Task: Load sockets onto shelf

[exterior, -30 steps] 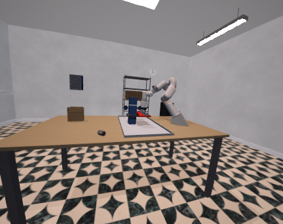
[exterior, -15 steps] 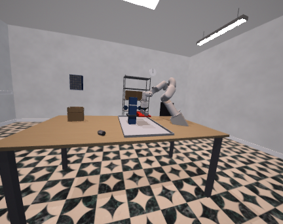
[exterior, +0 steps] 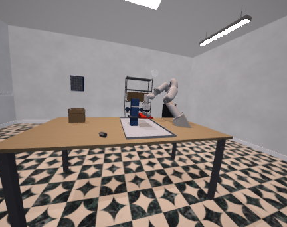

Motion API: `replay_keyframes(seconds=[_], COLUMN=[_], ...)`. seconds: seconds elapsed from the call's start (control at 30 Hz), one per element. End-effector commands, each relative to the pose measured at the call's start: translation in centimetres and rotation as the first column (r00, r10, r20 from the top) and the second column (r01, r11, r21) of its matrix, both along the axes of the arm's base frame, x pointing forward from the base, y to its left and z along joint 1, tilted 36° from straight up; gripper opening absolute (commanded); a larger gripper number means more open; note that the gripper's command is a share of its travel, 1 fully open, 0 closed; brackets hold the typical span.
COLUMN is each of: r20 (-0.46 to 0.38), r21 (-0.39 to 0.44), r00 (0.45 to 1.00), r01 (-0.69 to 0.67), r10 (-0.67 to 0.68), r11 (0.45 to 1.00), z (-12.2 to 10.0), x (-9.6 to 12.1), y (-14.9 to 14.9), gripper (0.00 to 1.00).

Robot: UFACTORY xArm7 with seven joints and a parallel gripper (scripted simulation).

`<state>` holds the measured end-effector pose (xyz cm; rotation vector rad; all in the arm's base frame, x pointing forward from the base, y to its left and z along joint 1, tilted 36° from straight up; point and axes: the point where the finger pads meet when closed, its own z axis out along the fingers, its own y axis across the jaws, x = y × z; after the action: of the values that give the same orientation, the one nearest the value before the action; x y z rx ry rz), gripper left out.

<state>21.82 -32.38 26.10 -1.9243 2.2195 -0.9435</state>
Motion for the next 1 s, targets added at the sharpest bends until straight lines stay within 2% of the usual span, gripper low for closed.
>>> replay_keyframes(seconds=[0.0, 0.97], r20=[0.003, 0.003], r21=[-0.003, -0.003], r00=[1.000, 1.000], r01=[0.001, 0.001], r10=[-0.001, -0.001], r11=[1.000, 1.000], z=[-0.5, -1.9], x=[0.4, 1.2], y=[-0.5, -1.3], gripper=[0.00, 0.00])
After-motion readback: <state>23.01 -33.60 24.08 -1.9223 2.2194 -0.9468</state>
